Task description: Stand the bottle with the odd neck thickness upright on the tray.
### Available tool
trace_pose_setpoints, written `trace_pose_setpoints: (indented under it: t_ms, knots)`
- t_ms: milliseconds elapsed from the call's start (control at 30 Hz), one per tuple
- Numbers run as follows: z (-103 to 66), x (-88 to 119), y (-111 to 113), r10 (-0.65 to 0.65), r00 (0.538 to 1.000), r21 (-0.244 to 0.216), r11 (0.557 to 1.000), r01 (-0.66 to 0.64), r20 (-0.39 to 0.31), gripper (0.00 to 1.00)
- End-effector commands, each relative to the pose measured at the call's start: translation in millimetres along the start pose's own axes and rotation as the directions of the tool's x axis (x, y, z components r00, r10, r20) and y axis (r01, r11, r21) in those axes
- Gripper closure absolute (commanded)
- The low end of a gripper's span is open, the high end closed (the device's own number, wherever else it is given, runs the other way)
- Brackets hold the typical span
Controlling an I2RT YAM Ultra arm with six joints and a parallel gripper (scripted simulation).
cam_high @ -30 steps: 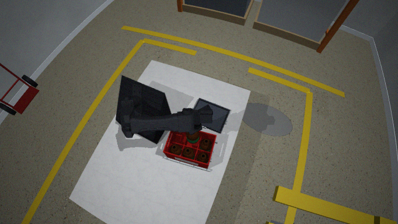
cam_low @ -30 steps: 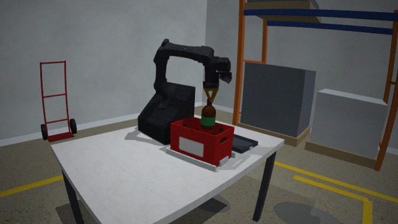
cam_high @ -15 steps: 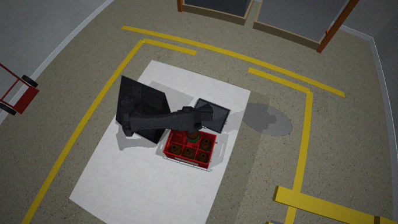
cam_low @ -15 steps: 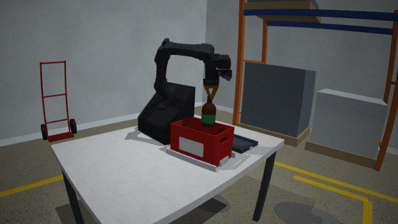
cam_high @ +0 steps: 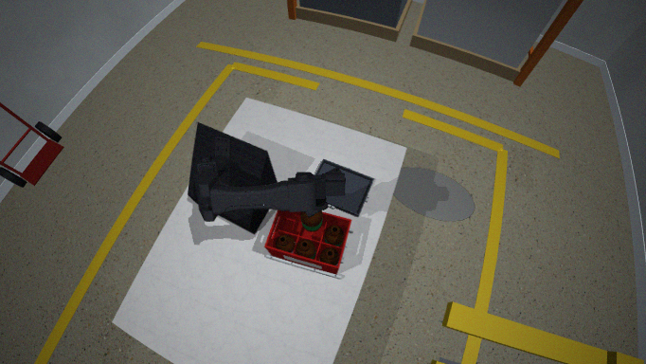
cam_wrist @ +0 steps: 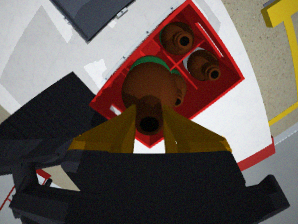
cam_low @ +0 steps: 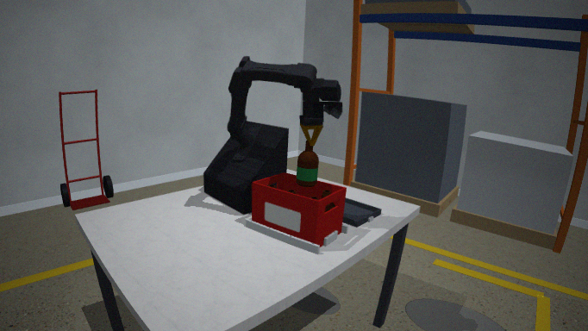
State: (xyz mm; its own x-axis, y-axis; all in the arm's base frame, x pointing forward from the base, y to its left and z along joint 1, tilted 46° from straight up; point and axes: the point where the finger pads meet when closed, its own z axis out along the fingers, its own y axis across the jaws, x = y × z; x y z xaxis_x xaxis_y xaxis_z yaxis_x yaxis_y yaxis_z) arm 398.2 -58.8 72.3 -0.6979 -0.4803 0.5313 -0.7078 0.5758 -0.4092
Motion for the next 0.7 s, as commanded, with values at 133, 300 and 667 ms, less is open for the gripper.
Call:
trace_pose_setpoints:
  t_ms: [133, 300, 667]
  knots:
    - [-18.2, -9.6, 1.6, -0.007, 0.999, 0.019, 1.0, 0.006, 0.038, 1.0]
    - [-18.2, -9.6, 1.6, -0.007, 0.999, 0.019, 1.0, 0.006, 0.038, 1.0]
    - [-18.4, -11.8, 0.4, 0.0, 0.999, 0.023, 1.0, -0.001, 0.047, 1.0]
